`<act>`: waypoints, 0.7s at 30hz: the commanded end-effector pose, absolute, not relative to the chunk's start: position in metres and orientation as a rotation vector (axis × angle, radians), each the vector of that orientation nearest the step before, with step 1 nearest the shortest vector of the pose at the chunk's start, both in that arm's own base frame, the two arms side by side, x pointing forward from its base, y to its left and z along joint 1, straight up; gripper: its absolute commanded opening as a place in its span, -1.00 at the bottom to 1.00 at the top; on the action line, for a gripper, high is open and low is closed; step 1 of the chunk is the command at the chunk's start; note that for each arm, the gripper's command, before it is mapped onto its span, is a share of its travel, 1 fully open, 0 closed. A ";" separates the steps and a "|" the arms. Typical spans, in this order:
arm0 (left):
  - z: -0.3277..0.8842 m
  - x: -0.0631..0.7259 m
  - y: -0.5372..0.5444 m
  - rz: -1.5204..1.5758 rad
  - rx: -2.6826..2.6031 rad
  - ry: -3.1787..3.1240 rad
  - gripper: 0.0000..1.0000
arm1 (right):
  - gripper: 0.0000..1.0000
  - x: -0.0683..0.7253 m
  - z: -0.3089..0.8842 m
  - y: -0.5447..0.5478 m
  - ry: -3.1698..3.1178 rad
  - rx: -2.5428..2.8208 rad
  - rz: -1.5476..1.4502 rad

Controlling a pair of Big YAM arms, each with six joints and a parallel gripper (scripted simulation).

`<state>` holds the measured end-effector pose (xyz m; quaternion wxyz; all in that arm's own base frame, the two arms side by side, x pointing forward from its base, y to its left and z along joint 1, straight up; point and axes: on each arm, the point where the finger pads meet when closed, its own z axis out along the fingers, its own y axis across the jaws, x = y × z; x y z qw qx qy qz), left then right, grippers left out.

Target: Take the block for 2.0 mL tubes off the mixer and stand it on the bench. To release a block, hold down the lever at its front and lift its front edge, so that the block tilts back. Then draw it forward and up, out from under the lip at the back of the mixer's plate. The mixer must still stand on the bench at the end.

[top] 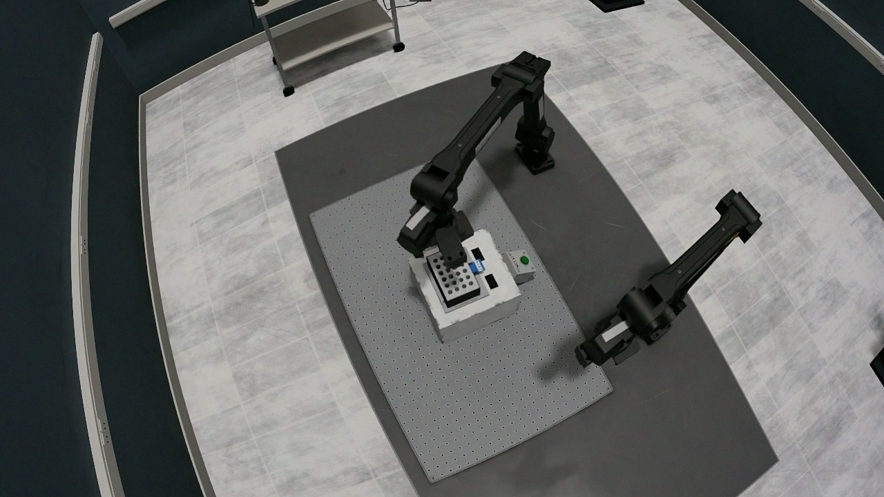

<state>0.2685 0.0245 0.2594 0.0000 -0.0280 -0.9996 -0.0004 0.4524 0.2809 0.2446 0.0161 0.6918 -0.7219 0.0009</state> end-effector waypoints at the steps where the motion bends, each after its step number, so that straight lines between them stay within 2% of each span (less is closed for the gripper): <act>1: 0.255 0.273 0.027 0.004 -0.095 -3.136 -1.00 | 1.00 0.450 0.234 0.292 -2.163 2.281 0.016; 21: 0.256 0.273 0.026 0.002 -0.096 -3.140 -1.00 | 1.00 0.445 0.229 0.285 -2.286 2.185 0.022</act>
